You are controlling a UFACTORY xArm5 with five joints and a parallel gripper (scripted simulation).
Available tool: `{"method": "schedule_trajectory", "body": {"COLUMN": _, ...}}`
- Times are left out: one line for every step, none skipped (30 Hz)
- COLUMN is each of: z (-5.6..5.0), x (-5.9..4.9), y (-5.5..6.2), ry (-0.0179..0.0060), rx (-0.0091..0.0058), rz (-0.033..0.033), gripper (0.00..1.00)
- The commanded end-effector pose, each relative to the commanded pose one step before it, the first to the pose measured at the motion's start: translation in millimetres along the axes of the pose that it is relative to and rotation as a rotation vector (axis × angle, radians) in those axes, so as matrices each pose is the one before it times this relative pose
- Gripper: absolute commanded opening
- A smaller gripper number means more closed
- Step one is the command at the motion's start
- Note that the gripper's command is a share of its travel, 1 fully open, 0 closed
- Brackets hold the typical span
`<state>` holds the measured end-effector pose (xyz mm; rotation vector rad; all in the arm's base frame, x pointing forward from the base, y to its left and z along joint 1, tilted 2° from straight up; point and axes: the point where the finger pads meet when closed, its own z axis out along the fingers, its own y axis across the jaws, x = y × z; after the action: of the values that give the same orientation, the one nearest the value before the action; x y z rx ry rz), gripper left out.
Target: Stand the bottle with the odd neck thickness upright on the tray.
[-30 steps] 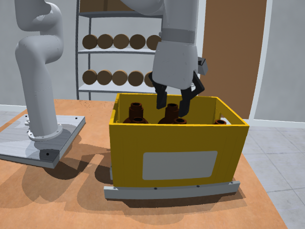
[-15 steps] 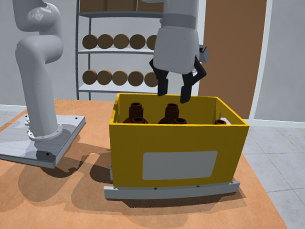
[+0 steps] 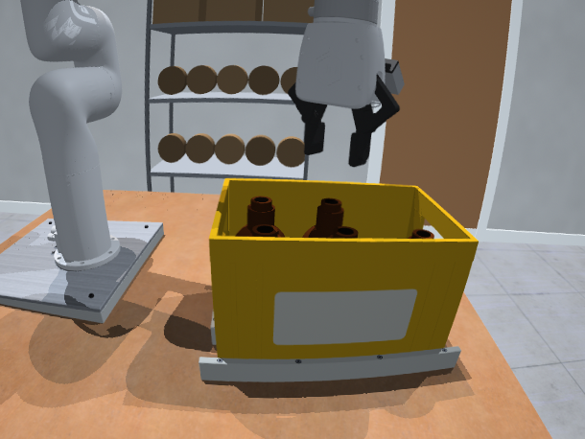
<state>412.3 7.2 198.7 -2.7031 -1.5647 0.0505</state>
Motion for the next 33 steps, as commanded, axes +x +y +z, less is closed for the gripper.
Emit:
{"method": "schedule_trajectory", "body": {"z": -6.13, "x": 0.42, "y": 0.63, "ry": 0.00148, "rx": -0.00245, "rz": 0.00000, "gripper": 0.65}}
{"method": "schedule_trajectory", "body": {"z": -0.87, "x": 0.00, "y": -0.01, "ry": 0.00000, "rx": 0.00000, "rz": 0.00000, "gripper": 0.65}}
{"method": "schedule_trajectory", "body": {"z": -0.66, "x": 0.00, "y": -0.01, "ry": 0.00000, "rx": 0.00000, "rz": 0.00000, "gripper": 0.65}}
{"method": "schedule_trajectory", "body": {"z": -0.46, "x": 0.00, "y": -0.01, "ry": 0.00000, "rx": 0.00000, "rz": 0.00000, "gripper": 0.65}}
{"method": "schedule_trajectory", "body": {"z": -0.30, "x": 0.00, "y": 0.00, "ry": 0.00000, "rx": 0.00000, "rz": 0.00000, "gripper": 0.65}}
{"method": "schedule_trajectory", "body": {"z": 0.00, "x": 0.00, "y": 0.00, "ry": 0.00000, "rx": 0.00000, "rz": 0.00000, "gripper": 0.65}}
{"method": "schedule_trajectory", "body": {"z": 0.00, "x": 0.00, "y": 0.00, "ry": 0.00000, "rx": 0.00000, "rz": 0.00000, "gripper": 0.65}}
{"method": "schedule_trajectory", "body": {"z": -0.16, "x": 0.00, "y": 0.00, "ry": 0.00000, "rx": 0.00000, "rz": 0.00000, "gripper": 0.65}}
{"method": "schedule_trajectory", "body": {"z": -0.06, "x": 0.00, "y": 0.00, "ry": 0.00000, "rx": 0.00000, "rz": 0.00000, "gripper": 0.65}}
{"method": "schedule_trajectory", "body": {"z": -0.01, "x": 0.00, "y": 0.00, "ry": 0.00000, "rx": 0.00000, "rz": 0.00000, "gripper": 0.65}}
{"method": "schedule_trajectory", "body": {"z": 0.00, "x": 0.00, "y": 0.00, "ry": 0.00000, "rx": 0.00000, "rz": 0.00000, "gripper": 0.00}}
{"method": "schedule_trajectory", "body": {"z": 0.00, "x": 0.00, "y": 0.00, "ry": 0.00000, "rx": 0.00000, "rz": 0.00000, "gripper": 0.00}}
{"method": "schedule_trajectory", "body": {"z": 0.00, "x": 0.00, "y": 0.00, "ry": 0.00000, "rx": 0.00000, "rz": 0.00000, "gripper": 0.00}}
{"method": "schedule_trajectory", "body": {"z": 0.00, "x": 0.00, "y": 0.00, "ry": 0.00000, "rx": 0.00000, "rz": 0.00000, "gripper": 0.00}}
{"method": "schedule_trajectory", "body": {"z": 0.00, "x": 0.00, "y": 0.00, "ry": 0.00000, "rx": 0.00000, "rz": 0.00000, "gripper": 0.00}}
{"method": "schedule_trajectory", "body": {"z": 0.00, "x": 0.00, "y": 0.00, "ry": 0.00000, "rx": 0.00000, "rz": 0.00000, "gripper": 0.00}}
{"method": "schedule_trajectory", "body": {"z": 0.00, "x": 0.00, "y": 0.00, "ry": 0.00000, "rx": 0.00000, "rz": 0.00000, "gripper": 0.00}}
{"method": "schedule_trajectory", "body": {"z": 0.00, "x": 0.00, "y": 0.00, "ry": 0.00000, "rx": 0.00000, "rz": 0.00000, "gripper": 0.00}}
{"method": "schedule_trajectory", "body": {"z": 0.00, "x": 0.00, "y": 0.00, "ry": 0.00000, "rx": 0.00000, "rz": 0.00000, "gripper": 0.00}}
{"method": "schedule_trajectory", "body": {"z": 0.00, "x": 0.00, "y": 0.00, "ry": 0.00000, "rx": 0.00000, "rz": 0.00000, "gripper": 0.00}}
{"method": "schedule_trajectory", "body": {"z": 0.00, "x": 0.00, "y": 0.00, "ry": 0.00000, "rx": 0.00000, "rz": 0.00000, "gripper": 0.00}}
{"method": "schedule_trajectory", "body": {"z": 0.00, "x": 0.00, "y": 0.00, "ry": 0.00000, "rx": 0.00000, "rz": 0.00000, "gripper": 0.00}}
{"method": "schedule_trajectory", "body": {"z": 0.00, "x": 0.00, "y": 0.00, "ry": 0.00000, "rx": 0.00000, "rz": 0.00000, "gripper": 0.00}}
{"method": "schedule_trajectory", "body": {"z": 0.00, "x": 0.00, "y": 0.00, "ry": 0.00000, "rx": 0.00000, "rz": 0.00000, "gripper": 0.00}}
{"method": "schedule_trajectory", "body": {"z": 0.00, "x": 0.00, "y": 0.00, "ry": 0.00000, "rx": 0.00000, "rz": 0.00000, "gripper": 0.00}}
{"method": "schedule_trajectory", "body": {"z": 0.00, "x": 0.00, "y": 0.00, "ry": 0.00000, "rx": 0.00000, "rz": 0.00000, "gripper": 0.00}}
{"method": "schedule_trajectory", "body": {"z": 0.00, "x": 0.00, "y": 0.00, "ry": 0.00000, "rx": 0.00000, "rz": 0.00000, "gripper": 0.00}}
{"method": "schedule_trajectory", "body": {"z": 0.00, "x": 0.00, "y": 0.00, "ry": 0.00000, "rx": 0.00000, "rz": 0.00000, "gripper": 0.00}}
{"method": "schedule_trajectory", "body": {"z": 0.00, "x": 0.00, "y": 0.00, "ry": 0.00000, "rx": 0.00000, "rz": 0.00000, "gripper": 0.00}}
{"method": "schedule_trajectory", "body": {"z": 0.00, "x": 0.00, "y": 0.00, "ry": 0.00000, "rx": 0.00000, "rz": 0.00000, "gripper": 0.00}}
{"method": "schedule_trajectory", "body": {"z": 0.00, "x": 0.00, "y": 0.00, "ry": 0.00000, "rx": 0.00000, "rz": 0.00000, "gripper": 0.00}}
{"method": "schedule_trajectory", "body": {"z": 0.00, "x": 0.00, "y": 0.00, "ry": 0.00000, "rx": 0.00000, "rz": 0.00000, "gripper": 0.00}}
{"method": "schedule_trajectory", "body": {"z": 0.00, "x": 0.00, "y": 0.00, "ry": 0.00000, "rx": 0.00000, "rz": 0.00000, "gripper": 0.00}}
